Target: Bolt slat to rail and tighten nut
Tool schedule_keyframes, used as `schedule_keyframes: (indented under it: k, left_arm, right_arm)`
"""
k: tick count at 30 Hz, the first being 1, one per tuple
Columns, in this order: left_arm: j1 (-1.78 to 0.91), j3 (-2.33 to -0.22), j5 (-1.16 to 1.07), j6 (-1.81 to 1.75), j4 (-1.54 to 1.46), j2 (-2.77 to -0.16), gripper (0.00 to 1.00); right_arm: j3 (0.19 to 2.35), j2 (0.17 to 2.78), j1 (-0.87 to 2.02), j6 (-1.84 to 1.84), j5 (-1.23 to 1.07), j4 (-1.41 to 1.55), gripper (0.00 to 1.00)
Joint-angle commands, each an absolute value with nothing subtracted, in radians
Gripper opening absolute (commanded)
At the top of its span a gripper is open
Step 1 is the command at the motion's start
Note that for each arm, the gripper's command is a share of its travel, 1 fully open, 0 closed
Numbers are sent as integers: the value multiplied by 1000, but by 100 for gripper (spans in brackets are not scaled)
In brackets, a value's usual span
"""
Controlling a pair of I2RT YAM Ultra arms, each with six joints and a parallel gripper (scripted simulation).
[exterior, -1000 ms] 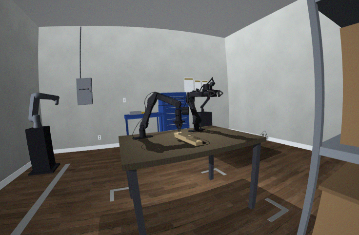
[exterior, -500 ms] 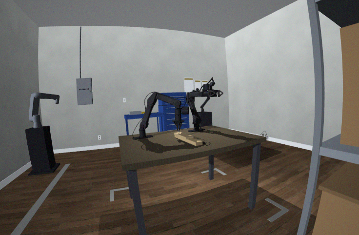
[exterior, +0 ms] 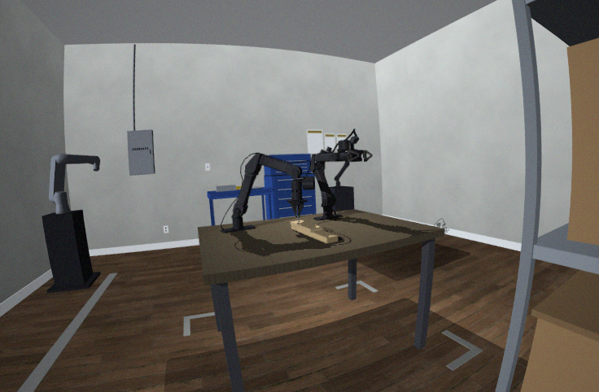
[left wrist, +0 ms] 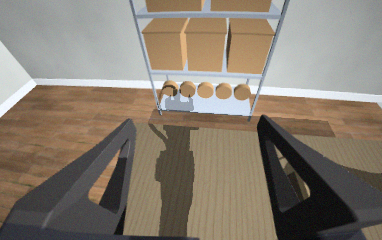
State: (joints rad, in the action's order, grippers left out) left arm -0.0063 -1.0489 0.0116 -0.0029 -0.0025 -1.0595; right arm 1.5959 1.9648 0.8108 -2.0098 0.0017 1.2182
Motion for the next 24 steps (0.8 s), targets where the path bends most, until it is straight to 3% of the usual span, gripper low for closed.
schedule_keyframes:
  k: [1,24]
  left_arm:
    - [0,-1052,0,0,5,-1045,100]
    - [0,-1052,0,0,5,-1045,100]
  right_arm:
    - [1629,1935,799,-2017,0,1244,12]
    - [1617,1941,846,-1971,-1,1235,12]
